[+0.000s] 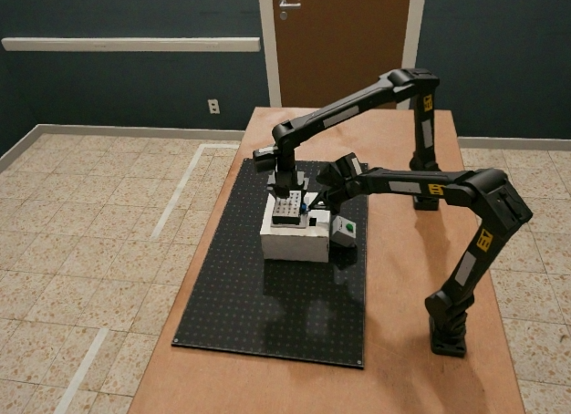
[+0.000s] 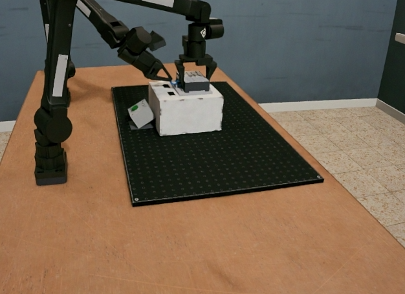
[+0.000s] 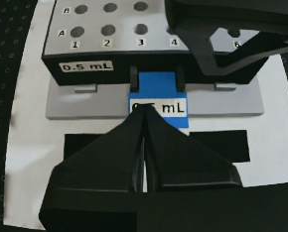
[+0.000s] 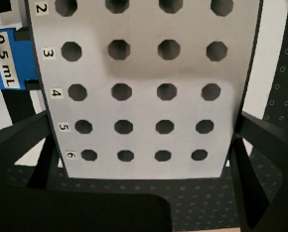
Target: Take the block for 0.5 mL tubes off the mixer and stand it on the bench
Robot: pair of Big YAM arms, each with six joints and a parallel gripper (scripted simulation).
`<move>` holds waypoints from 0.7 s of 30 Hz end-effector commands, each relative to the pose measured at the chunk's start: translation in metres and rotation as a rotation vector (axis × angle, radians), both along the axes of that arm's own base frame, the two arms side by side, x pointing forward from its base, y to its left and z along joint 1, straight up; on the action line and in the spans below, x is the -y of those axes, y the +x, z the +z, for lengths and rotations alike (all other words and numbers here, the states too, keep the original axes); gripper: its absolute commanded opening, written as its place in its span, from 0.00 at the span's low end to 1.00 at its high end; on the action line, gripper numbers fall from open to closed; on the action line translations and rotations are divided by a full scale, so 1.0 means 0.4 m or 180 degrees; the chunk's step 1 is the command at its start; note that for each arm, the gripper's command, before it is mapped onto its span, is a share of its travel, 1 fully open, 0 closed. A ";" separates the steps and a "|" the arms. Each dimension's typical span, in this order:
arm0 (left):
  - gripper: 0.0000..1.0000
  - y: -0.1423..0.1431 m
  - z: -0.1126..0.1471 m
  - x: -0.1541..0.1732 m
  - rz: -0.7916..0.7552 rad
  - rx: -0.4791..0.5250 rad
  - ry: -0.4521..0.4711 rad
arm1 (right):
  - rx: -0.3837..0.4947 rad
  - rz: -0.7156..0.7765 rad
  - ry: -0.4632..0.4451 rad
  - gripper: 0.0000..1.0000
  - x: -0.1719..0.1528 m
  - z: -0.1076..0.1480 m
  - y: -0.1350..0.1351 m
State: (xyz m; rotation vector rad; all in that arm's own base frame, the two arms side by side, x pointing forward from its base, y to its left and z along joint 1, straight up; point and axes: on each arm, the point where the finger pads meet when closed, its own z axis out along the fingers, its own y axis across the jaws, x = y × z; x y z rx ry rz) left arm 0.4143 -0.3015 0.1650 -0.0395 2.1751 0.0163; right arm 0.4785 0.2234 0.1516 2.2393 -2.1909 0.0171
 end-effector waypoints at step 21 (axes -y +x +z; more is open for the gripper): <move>0.00 0.011 -0.042 -0.021 0.0046 -0.0077 0.0084 | 0.0071 -0.0016 0.0046 0.00 -0.022 0.006 0.019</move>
